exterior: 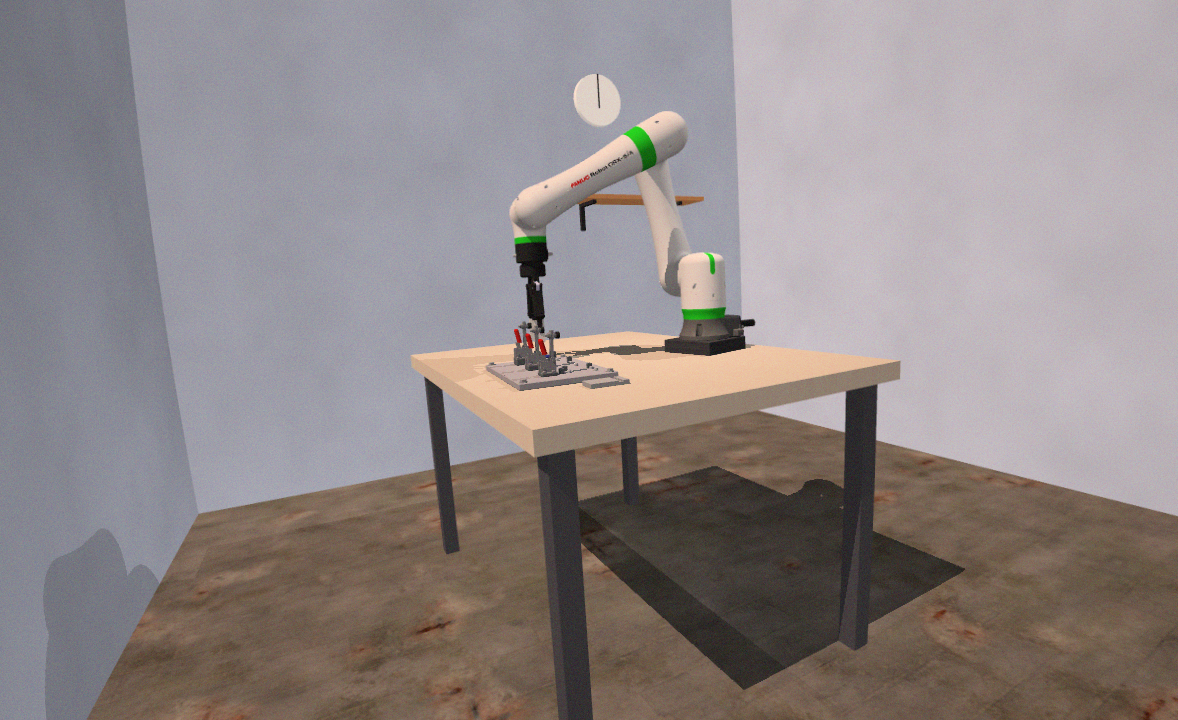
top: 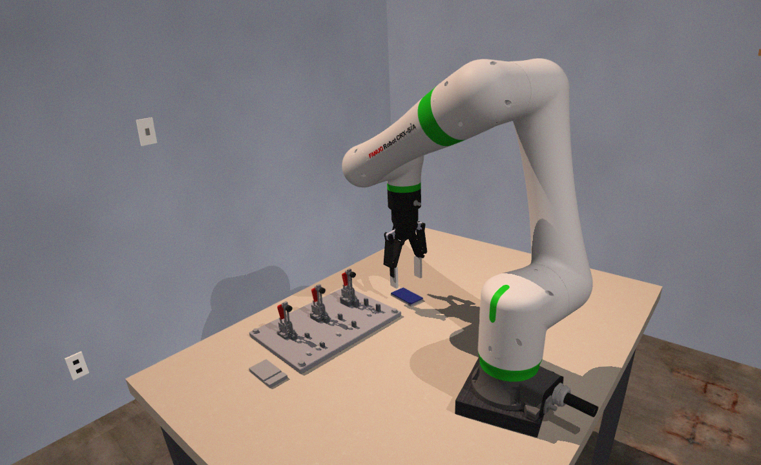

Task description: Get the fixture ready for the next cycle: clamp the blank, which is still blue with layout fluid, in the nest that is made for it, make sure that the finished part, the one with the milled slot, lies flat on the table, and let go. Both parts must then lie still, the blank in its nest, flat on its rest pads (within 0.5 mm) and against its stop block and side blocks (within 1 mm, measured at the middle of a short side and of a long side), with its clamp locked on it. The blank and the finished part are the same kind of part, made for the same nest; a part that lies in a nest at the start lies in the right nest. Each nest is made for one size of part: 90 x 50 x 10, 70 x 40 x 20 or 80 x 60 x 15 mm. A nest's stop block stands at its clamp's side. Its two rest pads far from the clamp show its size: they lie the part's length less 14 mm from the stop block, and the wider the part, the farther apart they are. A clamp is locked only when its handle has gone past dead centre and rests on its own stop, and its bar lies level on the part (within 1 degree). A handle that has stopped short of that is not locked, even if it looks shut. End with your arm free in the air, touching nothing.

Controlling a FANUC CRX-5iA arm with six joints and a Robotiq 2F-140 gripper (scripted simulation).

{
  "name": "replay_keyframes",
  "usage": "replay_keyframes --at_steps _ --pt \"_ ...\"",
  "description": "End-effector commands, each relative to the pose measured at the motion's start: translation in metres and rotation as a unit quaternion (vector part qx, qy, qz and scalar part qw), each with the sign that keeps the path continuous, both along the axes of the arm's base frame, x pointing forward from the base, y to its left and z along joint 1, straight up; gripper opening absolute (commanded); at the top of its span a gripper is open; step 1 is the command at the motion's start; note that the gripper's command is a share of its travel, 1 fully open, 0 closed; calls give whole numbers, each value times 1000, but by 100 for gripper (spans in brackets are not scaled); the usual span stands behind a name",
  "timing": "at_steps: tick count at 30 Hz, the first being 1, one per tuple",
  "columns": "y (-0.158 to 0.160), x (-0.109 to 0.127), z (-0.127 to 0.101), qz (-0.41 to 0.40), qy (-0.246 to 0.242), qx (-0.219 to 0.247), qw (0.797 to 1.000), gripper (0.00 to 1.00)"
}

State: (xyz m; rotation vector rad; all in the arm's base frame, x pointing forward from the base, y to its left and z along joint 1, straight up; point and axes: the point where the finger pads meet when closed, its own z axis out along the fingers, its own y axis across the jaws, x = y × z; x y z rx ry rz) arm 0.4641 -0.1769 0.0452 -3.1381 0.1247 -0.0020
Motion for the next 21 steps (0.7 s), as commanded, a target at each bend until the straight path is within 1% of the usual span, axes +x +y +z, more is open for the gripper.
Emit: replay_keyframes --at_steps 1,6,21 --pt "0 0 -7 0 0 0 1000 58" --pt "0 0 -15 0 0 0 1000 58" --pt "0 0 -17 0 0 0 1000 58"
